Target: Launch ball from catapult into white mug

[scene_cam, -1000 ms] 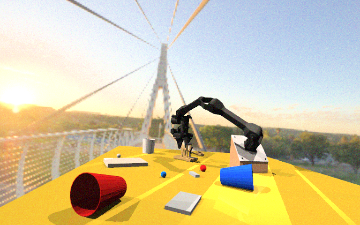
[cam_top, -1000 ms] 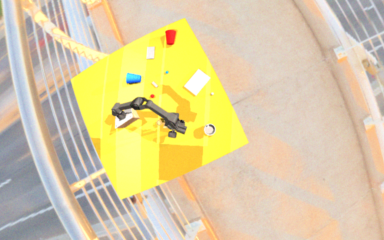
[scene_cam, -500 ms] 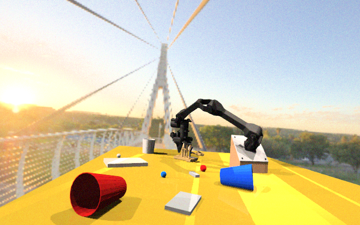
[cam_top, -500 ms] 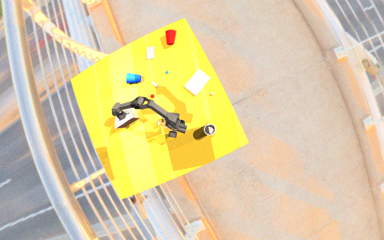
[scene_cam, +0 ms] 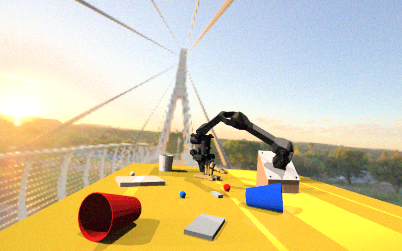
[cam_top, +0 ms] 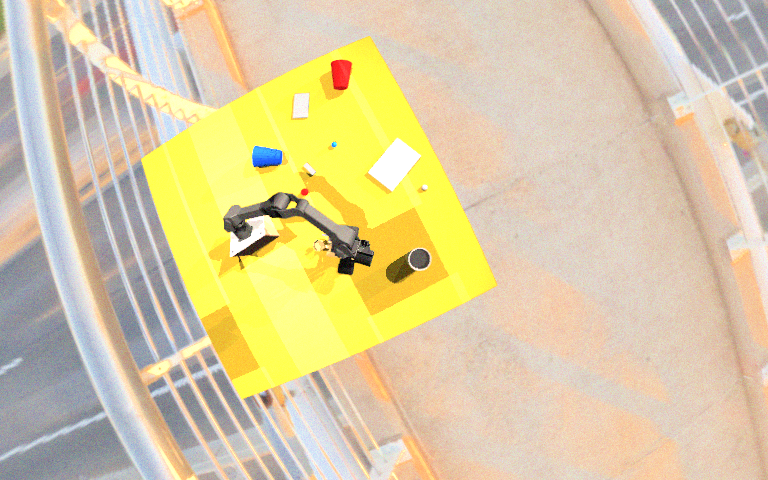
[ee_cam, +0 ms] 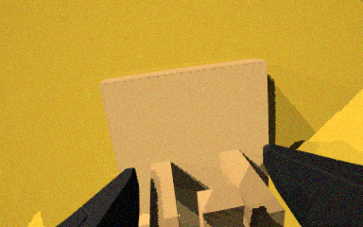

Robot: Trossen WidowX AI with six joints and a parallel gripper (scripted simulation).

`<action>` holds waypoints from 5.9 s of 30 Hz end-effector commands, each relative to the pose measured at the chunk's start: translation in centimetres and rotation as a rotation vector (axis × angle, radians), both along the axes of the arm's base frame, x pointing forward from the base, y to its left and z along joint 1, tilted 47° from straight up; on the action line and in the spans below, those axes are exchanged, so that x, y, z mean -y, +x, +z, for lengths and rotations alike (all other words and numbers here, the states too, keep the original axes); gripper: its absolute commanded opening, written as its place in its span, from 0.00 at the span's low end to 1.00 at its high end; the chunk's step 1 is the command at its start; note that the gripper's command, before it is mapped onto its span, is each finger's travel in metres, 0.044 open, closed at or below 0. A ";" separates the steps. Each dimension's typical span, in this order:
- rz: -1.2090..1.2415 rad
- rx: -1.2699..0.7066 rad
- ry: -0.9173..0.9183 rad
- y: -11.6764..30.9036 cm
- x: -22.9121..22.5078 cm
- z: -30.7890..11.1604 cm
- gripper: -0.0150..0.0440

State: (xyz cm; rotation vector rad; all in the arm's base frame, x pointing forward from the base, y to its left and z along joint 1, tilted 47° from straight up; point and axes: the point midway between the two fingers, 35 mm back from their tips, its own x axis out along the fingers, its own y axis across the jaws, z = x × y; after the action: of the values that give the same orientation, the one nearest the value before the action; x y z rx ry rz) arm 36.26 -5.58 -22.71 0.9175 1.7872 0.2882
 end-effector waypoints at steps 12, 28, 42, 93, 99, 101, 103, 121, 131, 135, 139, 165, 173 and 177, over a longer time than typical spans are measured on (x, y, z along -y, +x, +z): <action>0.000 0.000 -0.001 0.5 1.8 1.7 0.31; -0.002 -0.003 0.000 0.7 2.5 2.5 0.25; -0.003 -0.005 0.001 0.4 0.9 0.9 0.25; -0.003 -0.007 0.001 0.7 3.4 3.6 1.00; -0.003 -0.007 0.001 0.6 3.2 3.3 1.00; -0.003 -0.007 0.001 0.6 2.9 3.1 1.00; -0.003 -0.007 0.001 0.6 2.7 2.8 1.00; -0.003 -0.007 0.002 0.1 0.6 0.8 1.00; -0.003 -0.007 0.004 -0.1 -0.4 -0.1 1.00; 0.001 -0.001 0.001 0.0 -0.1 0.1 0.82; 0.001 -0.001 0.001 0.0 -0.1 0.1 0.64; -0.002 -0.003 0.000 0.7 2.7 2.7 0.25; -0.002 -0.004 0.000 0.6 1.8 1.8 0.25; -0.003 -0.005 0.001 0.5 1.3 1.4 0.25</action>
State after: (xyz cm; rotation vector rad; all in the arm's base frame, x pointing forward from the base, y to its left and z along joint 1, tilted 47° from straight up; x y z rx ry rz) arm 36.82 -7.03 -21.10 0.9104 1.7906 0.2924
